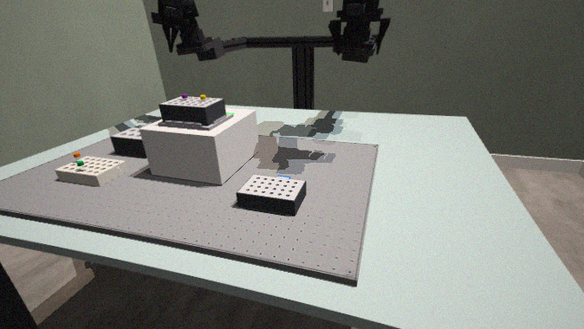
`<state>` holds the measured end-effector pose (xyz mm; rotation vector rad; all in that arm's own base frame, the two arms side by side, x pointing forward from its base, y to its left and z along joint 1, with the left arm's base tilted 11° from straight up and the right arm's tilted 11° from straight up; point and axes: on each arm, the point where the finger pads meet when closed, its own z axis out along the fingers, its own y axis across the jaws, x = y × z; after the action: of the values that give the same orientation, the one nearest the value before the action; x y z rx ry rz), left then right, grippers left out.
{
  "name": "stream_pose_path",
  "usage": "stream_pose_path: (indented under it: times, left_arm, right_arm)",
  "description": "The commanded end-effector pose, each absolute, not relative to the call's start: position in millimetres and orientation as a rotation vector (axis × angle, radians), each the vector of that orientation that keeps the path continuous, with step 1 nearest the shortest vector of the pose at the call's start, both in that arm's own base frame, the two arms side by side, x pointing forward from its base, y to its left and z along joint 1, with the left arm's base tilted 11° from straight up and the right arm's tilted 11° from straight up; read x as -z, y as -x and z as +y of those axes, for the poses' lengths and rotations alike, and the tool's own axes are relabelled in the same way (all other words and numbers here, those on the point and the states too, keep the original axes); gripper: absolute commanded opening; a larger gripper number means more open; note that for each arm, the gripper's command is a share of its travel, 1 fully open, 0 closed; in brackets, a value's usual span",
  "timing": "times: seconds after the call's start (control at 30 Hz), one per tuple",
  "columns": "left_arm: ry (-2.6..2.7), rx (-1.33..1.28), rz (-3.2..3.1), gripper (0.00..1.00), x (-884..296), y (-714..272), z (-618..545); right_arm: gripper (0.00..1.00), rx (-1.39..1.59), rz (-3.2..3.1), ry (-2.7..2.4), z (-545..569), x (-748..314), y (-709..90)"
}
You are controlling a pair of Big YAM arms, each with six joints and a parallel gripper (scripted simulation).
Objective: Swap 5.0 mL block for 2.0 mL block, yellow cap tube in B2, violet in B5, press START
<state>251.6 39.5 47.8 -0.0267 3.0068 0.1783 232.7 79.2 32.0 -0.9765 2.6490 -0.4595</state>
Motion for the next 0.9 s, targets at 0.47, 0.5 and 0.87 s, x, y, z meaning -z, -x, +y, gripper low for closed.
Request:
stream_pose_path:
  times: [0.47,0.5,0.87]
  left_arm:
    - [0.031,-0.180,2.927,1.00,-71.9,-279.5,38.1]
    - [0.031,-0.180,2.927,1.00,-71.9,-279.5,38.1]
    - [0.031,-0.181,2.928,1.00,-71.7,-279.2,38.2]
  right_arm:
    - [0.00,0.354,2.800,0.640,6.3,-52.9,-250.7]
    - [0.00,0.344,2.810,0.619,2.0,-54.4,-252.7]
    - [0.00,0.268,2.899,0.401,-38.4,-58.9,-263.6]
